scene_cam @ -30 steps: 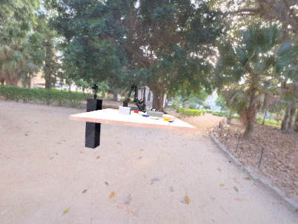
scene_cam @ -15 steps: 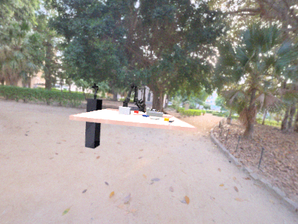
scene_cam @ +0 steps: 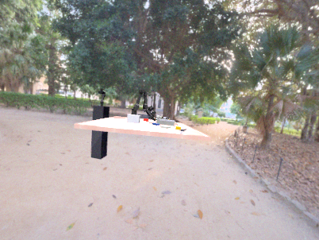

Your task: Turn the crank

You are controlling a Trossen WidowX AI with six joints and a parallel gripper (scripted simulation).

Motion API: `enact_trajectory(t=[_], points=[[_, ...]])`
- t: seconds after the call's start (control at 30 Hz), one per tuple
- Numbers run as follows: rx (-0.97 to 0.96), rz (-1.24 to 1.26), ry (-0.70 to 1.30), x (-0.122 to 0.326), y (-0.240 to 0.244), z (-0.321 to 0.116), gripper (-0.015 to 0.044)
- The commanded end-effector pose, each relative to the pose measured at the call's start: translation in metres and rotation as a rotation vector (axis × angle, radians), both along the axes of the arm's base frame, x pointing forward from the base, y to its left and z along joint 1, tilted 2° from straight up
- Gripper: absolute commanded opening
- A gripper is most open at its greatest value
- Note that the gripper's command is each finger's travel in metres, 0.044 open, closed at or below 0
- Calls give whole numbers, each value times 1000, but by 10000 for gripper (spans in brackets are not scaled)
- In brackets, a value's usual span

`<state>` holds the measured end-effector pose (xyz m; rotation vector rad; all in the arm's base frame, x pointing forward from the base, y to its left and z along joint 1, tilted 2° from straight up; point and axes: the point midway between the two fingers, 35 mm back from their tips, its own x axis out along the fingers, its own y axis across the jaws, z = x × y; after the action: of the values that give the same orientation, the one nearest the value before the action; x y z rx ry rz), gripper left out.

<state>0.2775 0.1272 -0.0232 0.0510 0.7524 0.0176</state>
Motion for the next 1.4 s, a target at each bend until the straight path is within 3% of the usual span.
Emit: enact_trajectory(t=[0.0,0.87,1.37], points=[[-7,-13,-5,0,-8,4,0],[-5,-11,-2,-1,-13,14,0],[-5,-11,-2,-1,-13,14,394]])
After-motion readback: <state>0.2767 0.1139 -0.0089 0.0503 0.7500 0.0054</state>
